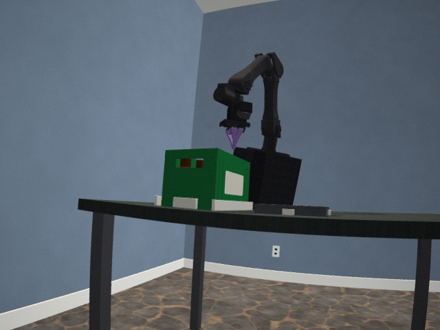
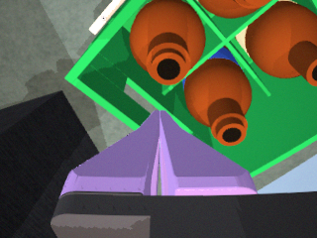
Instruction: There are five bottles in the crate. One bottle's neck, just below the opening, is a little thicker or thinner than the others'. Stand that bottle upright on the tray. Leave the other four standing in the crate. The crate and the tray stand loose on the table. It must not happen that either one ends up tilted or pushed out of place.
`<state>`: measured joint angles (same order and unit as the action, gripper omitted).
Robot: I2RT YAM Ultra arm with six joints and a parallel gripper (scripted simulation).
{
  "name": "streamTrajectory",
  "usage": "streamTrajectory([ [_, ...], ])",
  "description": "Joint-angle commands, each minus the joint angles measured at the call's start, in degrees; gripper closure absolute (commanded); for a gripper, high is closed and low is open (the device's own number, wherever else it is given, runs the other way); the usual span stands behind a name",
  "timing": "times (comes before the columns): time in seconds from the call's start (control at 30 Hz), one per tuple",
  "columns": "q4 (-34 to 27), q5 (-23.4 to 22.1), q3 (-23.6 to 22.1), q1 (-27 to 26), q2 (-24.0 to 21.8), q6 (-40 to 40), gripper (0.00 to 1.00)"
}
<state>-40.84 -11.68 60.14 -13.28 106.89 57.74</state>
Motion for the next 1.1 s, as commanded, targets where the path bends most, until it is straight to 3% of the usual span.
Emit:
streamTrajectory([
  [0.0,-1.1,-0.6,2.2,-0.6,-2.0,0.2,1.0],
  [0.37,-1.1,-0.6,2.3,-0.7,-1.9,0.3,1.0],
  [0.5,-1.5,-0.6,3.3,-1.1,0.8,0.7,1.0],
  [0.73,-5.8,-0.7,16.7,-5.0,10.0,4.5,1.0],
  [0.9,-9.9,-0.9,29.4,-8.6,18.9,8.0,1.0],
  [1.0,-11.9,-1.0,33.2,-9.2,21.4,8.7,1.0],
  [1.07,-11.9,-1.0,33.2,-9.2,21.4,8.7,1.0],
])
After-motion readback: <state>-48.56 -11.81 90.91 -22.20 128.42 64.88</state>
